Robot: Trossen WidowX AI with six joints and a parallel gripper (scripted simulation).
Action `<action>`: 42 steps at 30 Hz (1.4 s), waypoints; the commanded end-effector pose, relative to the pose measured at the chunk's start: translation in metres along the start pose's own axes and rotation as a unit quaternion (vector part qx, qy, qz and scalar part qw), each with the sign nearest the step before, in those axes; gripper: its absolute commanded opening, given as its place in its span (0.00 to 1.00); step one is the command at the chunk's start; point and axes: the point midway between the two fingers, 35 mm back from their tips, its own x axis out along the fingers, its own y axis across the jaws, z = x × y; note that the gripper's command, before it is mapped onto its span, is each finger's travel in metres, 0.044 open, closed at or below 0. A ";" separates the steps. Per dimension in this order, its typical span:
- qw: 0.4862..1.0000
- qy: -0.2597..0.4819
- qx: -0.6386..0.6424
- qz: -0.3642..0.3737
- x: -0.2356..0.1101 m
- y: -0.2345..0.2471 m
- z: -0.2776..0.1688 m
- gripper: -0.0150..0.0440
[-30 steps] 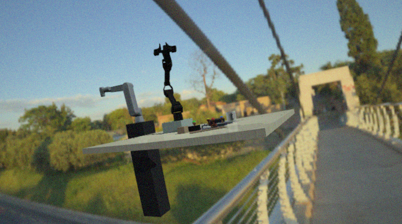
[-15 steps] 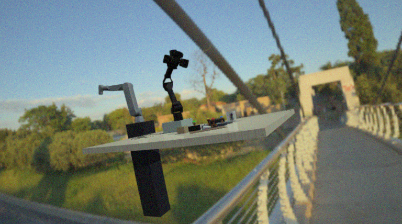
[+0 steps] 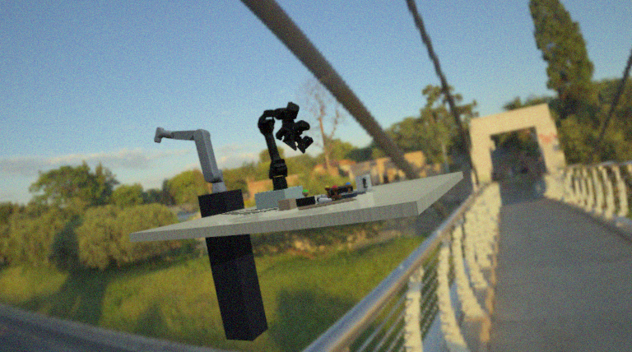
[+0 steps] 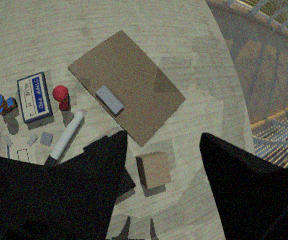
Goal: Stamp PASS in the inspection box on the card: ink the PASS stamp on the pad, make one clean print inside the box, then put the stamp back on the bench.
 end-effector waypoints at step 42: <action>0.947 0.241 -0.088 0.195 0.092 0.120 -0.134 0.64</action>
